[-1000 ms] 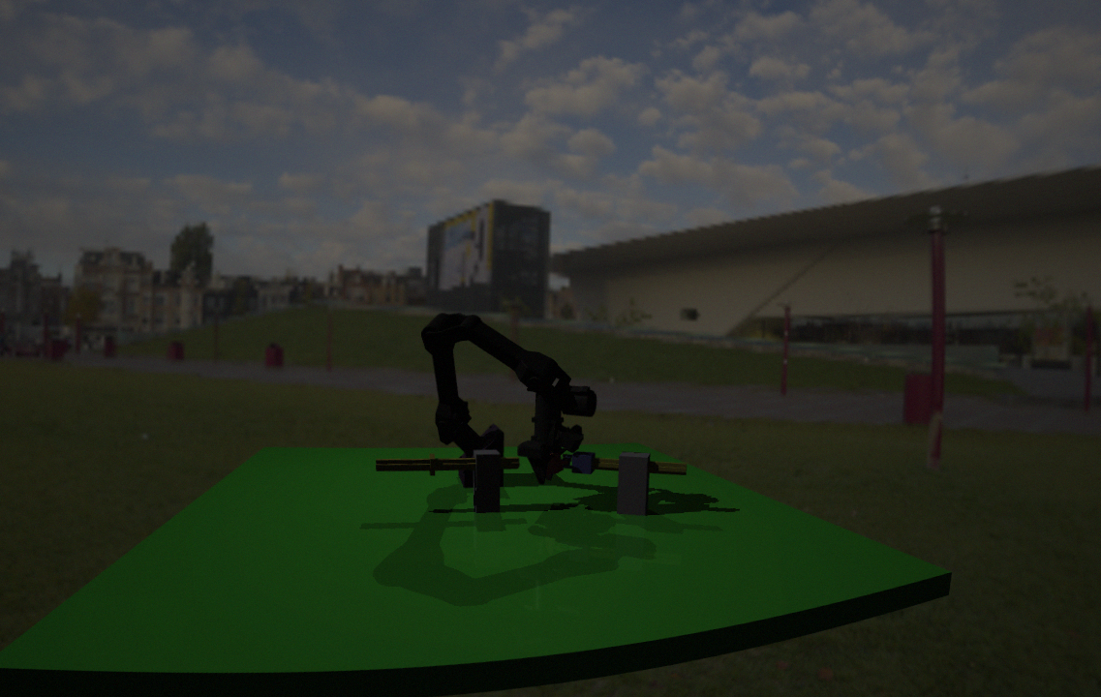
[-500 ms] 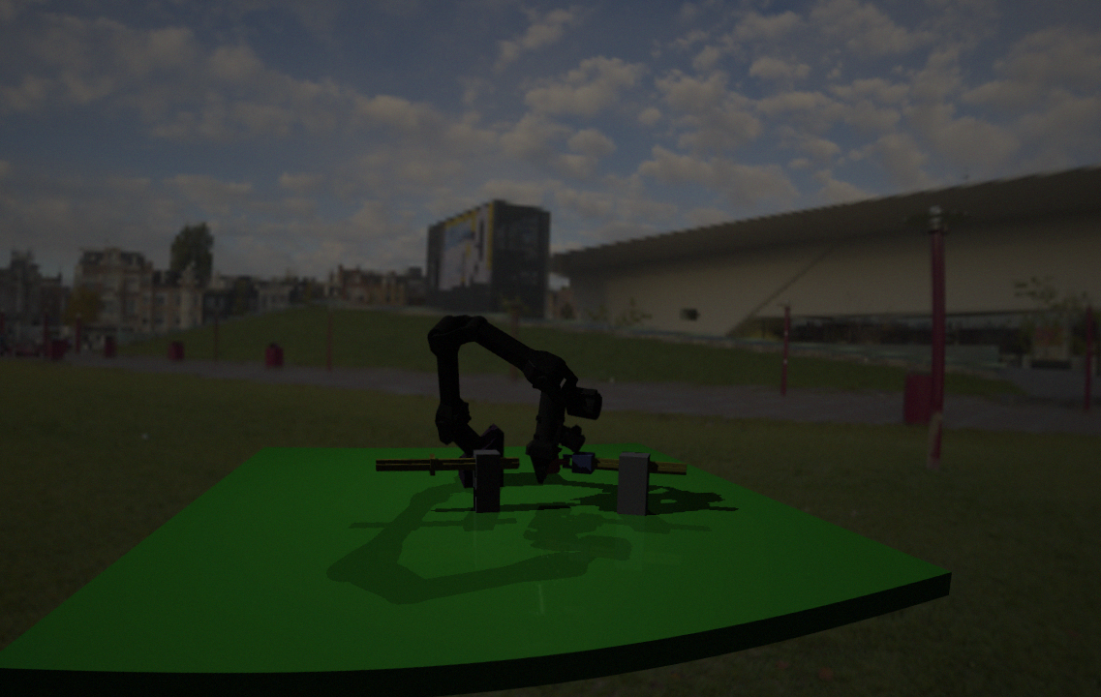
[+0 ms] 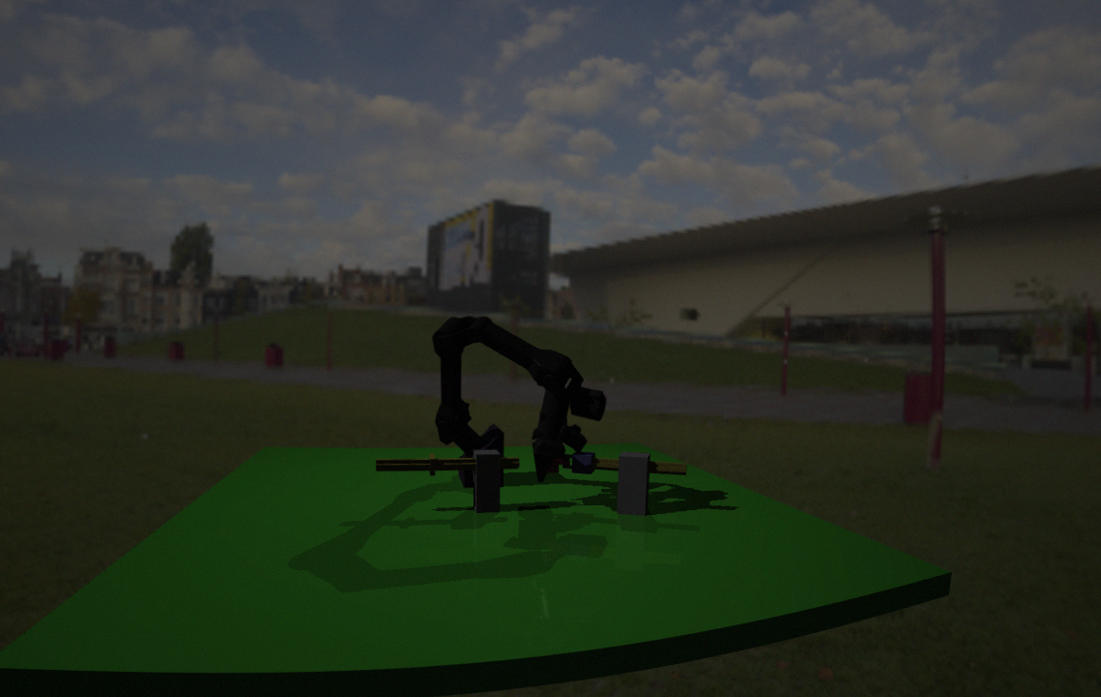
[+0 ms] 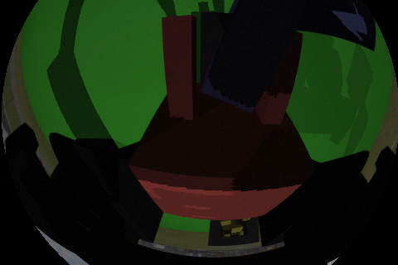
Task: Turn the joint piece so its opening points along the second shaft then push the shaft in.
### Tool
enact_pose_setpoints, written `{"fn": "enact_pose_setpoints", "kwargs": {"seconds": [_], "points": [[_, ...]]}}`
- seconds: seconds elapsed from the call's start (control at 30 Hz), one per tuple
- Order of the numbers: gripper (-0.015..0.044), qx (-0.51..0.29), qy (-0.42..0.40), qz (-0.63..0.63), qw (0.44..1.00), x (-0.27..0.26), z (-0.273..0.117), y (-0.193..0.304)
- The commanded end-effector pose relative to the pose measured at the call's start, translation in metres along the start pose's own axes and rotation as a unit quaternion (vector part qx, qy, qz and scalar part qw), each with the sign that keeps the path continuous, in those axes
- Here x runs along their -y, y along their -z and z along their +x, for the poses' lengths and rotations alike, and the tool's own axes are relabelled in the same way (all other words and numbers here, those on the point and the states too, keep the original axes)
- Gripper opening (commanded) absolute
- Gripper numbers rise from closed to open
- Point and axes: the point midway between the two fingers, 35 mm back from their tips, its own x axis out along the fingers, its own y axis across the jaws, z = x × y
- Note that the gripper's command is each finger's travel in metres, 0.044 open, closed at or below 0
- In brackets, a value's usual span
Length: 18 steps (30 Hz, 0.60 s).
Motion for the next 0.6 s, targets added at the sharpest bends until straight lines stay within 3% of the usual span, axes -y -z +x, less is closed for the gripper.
{"fn": "enact_pose_setpoints", "kwargs": {"seconds": [0.0,0.57], "points": [[0.0000,-0.006,0.005,-0.023,1.000,0.0024,-0.0006,0.0001],[0.0000,-0.010,0.006,-0.033,0.999,0.0036,-0.0011,0.0006]]}}
